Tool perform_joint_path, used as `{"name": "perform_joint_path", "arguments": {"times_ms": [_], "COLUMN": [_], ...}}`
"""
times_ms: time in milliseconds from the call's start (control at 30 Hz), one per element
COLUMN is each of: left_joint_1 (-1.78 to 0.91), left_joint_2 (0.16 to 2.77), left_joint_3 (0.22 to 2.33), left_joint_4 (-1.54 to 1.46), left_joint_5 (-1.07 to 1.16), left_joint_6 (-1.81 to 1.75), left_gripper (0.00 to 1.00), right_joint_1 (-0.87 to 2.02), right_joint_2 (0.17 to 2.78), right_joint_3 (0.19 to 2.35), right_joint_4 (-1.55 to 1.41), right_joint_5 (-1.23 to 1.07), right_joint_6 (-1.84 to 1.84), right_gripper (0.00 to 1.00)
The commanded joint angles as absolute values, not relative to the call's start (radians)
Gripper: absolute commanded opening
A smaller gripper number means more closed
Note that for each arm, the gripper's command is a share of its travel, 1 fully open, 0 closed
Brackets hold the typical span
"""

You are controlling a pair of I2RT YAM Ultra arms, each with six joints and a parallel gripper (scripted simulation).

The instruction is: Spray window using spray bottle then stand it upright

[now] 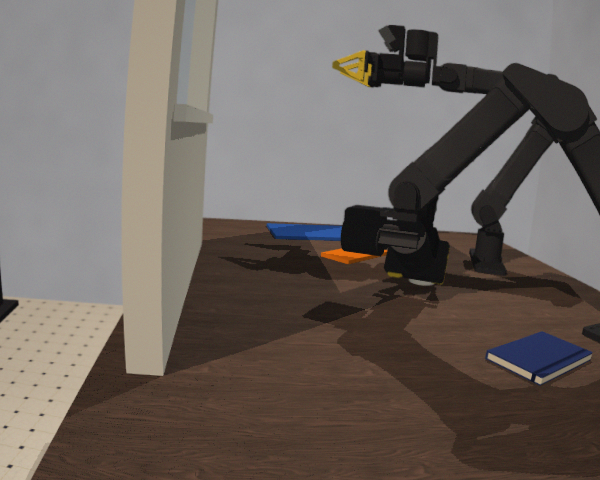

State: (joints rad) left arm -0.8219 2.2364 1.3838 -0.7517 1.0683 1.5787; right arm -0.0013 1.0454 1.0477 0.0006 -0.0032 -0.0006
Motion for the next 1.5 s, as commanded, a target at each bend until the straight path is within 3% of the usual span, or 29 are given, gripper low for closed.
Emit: {"name": "perform_joint_path", "arguments": {"times_ms": [0, 467, 500, 1467], "left_joint_1": [-0.814, -0.819, -0.812, -0.812], "left_joint_2": [2.236, 2.259, 2.253, 2.192], "left_joint_3": [1.378, 1.348, 1.383, 1.422], "left_joint_4": [-0.729, -0.700, -0.727, -0.764], "left_joint_5": [1.093, 1.094, 1.099, 1.099], "left_joint_6": [1.572, 1.570, 1.568, 1.571], "left_gripper": [0.00, 0.00, 0.65, 0.65], "right_joint_1": [0.006, 0.006, 0.006, 0.006], "right_joint_2": [1.041, 1.041, 1.041, 1.041], "right_joint_3": [1.083, 1.083, 1.083, 1.083], "right_joint_4": [0.005, 0.005, 0.005, 0.005], "right_joint_5": [0.003, 0.003, 0.003, 0.003], "right_joint_6": [0.004, 0.004, 0.004, 0.004], "right_gripper": [1.00, 1.00, 1.00, 1.00]}}
